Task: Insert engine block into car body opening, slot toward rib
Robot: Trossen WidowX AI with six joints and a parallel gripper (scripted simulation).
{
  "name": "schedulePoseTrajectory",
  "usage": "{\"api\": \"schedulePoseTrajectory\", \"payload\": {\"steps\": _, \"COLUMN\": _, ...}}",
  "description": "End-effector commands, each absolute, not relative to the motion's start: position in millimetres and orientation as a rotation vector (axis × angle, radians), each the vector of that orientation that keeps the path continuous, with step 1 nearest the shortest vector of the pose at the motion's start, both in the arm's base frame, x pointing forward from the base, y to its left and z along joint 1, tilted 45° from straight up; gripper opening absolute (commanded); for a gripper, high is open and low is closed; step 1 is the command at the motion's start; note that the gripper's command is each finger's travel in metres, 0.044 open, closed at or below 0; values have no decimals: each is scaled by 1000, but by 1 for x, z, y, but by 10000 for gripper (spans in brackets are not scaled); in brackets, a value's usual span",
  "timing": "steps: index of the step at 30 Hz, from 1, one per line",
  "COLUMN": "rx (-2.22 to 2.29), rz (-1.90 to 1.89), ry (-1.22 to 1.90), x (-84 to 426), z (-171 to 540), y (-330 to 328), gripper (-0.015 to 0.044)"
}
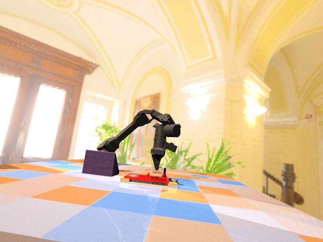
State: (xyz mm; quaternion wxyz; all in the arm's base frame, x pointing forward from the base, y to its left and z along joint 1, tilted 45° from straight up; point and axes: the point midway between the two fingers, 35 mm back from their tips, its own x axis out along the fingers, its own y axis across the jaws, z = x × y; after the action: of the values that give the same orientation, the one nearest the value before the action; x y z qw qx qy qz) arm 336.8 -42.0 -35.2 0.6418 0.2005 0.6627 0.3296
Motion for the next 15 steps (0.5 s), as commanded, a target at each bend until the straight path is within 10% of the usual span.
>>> {"api": "schedulePoseTrajectory", "payload": {"steps": 1, "rx": 462, "rz": 747, "ry": 1506, "x": 338, "z": -35, "y": -42, "gripper": 158}}
{"api": "schedulePoseTrajectory", "payload": {"steps": 15, "rx": 457, "rz": 751, "ry": 1503, "x": 340, "z": -35, "y": -42, "gripper": 158}}
